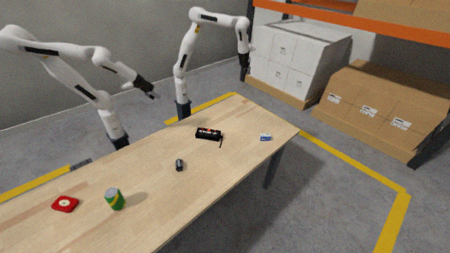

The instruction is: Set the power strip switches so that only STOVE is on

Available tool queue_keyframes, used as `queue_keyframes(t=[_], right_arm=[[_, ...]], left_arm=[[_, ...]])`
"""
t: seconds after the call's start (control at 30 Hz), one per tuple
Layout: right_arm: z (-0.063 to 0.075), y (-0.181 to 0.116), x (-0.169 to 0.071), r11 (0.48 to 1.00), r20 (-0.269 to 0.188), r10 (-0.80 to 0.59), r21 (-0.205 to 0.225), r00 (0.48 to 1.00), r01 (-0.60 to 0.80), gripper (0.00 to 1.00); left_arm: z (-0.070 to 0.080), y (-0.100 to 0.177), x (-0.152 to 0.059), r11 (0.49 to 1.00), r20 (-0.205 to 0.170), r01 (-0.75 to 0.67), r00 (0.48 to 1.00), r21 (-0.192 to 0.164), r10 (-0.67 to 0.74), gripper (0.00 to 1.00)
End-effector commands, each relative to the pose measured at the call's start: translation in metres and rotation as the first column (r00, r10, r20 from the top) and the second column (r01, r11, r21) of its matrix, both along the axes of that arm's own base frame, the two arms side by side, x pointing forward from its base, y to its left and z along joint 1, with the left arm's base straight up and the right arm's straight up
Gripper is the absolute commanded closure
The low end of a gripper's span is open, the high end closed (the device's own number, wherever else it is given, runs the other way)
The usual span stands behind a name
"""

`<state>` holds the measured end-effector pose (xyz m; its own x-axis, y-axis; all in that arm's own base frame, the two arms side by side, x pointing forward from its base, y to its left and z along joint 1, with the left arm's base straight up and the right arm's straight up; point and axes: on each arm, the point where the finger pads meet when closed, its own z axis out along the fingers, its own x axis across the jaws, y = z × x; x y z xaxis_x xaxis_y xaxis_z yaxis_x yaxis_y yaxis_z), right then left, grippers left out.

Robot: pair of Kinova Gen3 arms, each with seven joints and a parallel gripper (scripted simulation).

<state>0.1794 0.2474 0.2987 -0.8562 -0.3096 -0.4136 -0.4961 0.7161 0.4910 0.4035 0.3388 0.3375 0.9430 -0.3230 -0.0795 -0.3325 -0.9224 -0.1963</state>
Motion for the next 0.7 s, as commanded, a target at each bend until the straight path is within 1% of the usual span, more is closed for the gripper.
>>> queue_keyframes(t=[0.0, 0.13, 0.2, 0.23, 0.43, 0.57, 0.67], right_arm=[[0.001, 0.004, 0.004, 1.0, -0.006, -0.002, -0.01, 1.0, 0.002, 0.0], [0.002, 0.014, 0.014, 0.999, -0.022, -0.007, -0.037, 1.0, 0.006, 0.0], [0.002, 0.014, 0.014, 0.999, -0.022, -0.007, -0.037, 1.0, 0.006, 0.0], [0.002, 0.018, 0.017, 0.999, -0.027, -0.009, -0.046, 1.0, 0.007, 0.0], [0.0, 0.045, 0.044, 0.994, -0.059, -0.019, -0.111, 0.998, 0.013, 0.0], [-0.005, 0.067, 0.066, 0.987, -0.075, -0.024, -0.158, 0.997, 0.012, 0.0], [-0.011, 0.081, 0.081, 0.982, -0.082, -0.025, -0.188, 0.996, 0.009, 0.0]], left_arm=[[0.0, 0.001, -0.001, 1.0, 0.003, -0.01, 1.0, 0.001, 0.01, 0.0], [-0.001, 0.005, -0.005, 0.999, 0.008, -0.044, 0.999, -0.002, 0.044, 0.0], [-0.001, 0.005, -0.005, 0.999, 0.008, -0.044, 0.999, -0.002, 0.044, 0.0], [-0.002, 0.006, -0.006, 0.998, 0.009, -0.055, 0.998, -0.003, 0.055, 0.0], [-0.008, 0.015, -0.018, 0.989, 0.022, -0.15, 0.988, -0.011, 0.151, 0.0], [-0.013, 0.024, -0.029, 0.971, 0.033, -0.24, 0.97, -0.02, 0.241, 0.0], [-0.017, 0.031, -0.039, 0.947, 0.042, -0.32, 0.946, -0.028, 0.321, 0.0]])
